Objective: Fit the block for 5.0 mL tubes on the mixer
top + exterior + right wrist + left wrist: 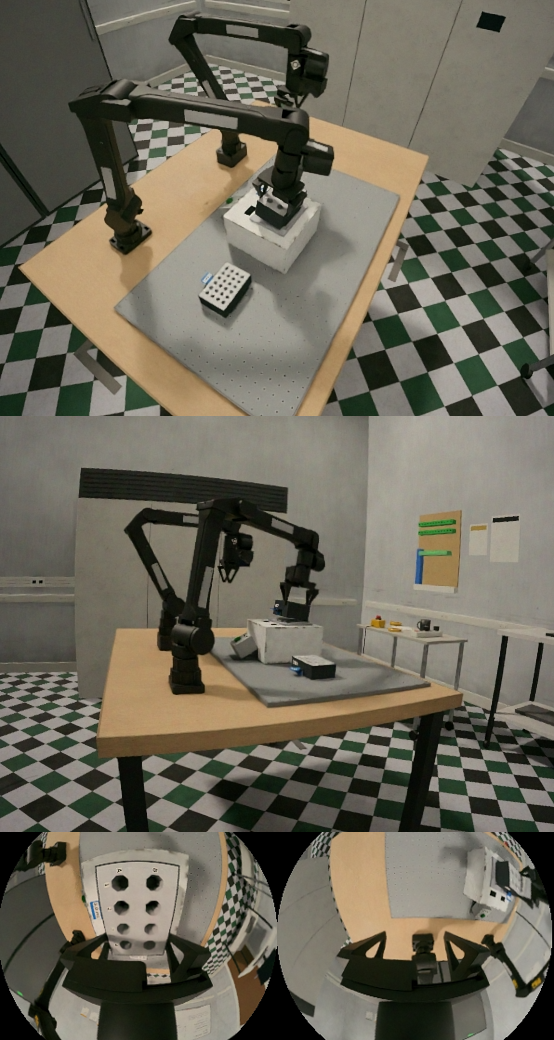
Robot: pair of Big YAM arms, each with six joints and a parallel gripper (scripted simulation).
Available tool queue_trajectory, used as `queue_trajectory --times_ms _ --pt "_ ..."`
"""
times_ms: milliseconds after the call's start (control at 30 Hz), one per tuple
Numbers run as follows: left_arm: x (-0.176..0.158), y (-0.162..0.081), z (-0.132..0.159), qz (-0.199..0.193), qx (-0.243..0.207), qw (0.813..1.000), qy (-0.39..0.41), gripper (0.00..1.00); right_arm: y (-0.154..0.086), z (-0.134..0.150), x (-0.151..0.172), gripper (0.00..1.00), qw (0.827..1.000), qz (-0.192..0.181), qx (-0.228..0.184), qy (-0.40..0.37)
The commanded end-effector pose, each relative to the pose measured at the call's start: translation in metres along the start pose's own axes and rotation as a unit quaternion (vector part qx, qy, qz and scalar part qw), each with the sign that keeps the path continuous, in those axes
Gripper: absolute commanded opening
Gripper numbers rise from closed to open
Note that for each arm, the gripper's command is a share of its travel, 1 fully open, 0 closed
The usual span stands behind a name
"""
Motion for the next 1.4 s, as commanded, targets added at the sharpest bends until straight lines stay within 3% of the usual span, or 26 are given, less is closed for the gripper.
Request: queue_trajectory --times_ms 0,167,500,800,1367 --pt "0.003 0.002 -0.002 0.001 -0.007 1.000 -0.008 1.00 -0.054 0.003 0.011 0.00 0.998 0.055 -0.026 -0.009" --pt "0.003 -0.001 -0.003 0.000 -0.011 1.000 -0.008 1.00 -0.056 0.001 0.008 0.00 0.997 0.065 -0.030 -0.010" --pt "0.003 -0.017 -0.010 -0.001 -0.031 0.999 -0.008 1.00 -0.024 0.002 0.008 0.00 1.000 0.023 -0.013 -0.009" --pt "0.004 -0.023 -0.012 -0.002 -0.038 0.999 -0.008 1.00 -0.008 -0.002 -0.001 0.00 1.000 0.017 -0.010 -0.009" --pt "0.004 -0.029 -0.014 -0.002 -0.045 0.999 -0.008 1.00 -0.050 -0.007 0.005 0.00 0.998 0.058 -0.022 -0.005"
Point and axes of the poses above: on each arm, the point where the finger pads meet when closed, its own y axis out along the fingers, its own x axis across the jaws, z = x × y, the point moved 6 cm from there along -y, back along the fingers, and after that the axes turned 5 degrees about -y, right-handed, at the moved point
